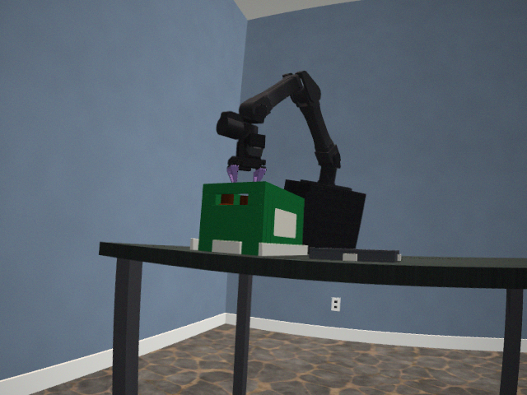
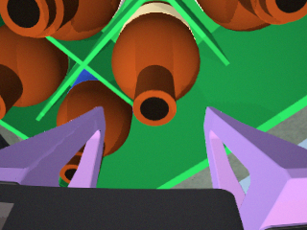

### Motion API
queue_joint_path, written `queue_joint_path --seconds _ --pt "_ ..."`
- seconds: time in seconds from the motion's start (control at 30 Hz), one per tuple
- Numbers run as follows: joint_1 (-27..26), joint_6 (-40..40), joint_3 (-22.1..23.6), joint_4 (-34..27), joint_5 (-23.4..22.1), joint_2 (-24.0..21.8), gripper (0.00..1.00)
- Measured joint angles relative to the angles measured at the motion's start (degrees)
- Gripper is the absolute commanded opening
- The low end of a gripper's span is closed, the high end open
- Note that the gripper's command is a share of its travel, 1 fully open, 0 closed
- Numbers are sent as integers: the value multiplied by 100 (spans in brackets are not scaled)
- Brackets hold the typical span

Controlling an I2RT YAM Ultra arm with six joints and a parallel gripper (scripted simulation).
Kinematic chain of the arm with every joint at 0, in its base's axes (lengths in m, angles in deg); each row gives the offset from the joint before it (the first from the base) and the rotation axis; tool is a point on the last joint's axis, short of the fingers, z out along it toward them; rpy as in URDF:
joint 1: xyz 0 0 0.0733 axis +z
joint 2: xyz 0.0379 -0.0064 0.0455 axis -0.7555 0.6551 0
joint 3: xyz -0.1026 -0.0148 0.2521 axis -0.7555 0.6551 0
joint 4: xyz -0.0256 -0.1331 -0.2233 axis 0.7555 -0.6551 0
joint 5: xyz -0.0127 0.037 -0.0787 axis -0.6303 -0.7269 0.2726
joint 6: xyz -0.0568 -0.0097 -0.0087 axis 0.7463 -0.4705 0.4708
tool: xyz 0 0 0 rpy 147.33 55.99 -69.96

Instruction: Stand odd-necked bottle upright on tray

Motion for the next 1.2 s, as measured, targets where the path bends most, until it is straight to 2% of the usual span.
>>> queue_joint_path --seconds 1.2 --pt "79 -79 37 431 -2 321 61"
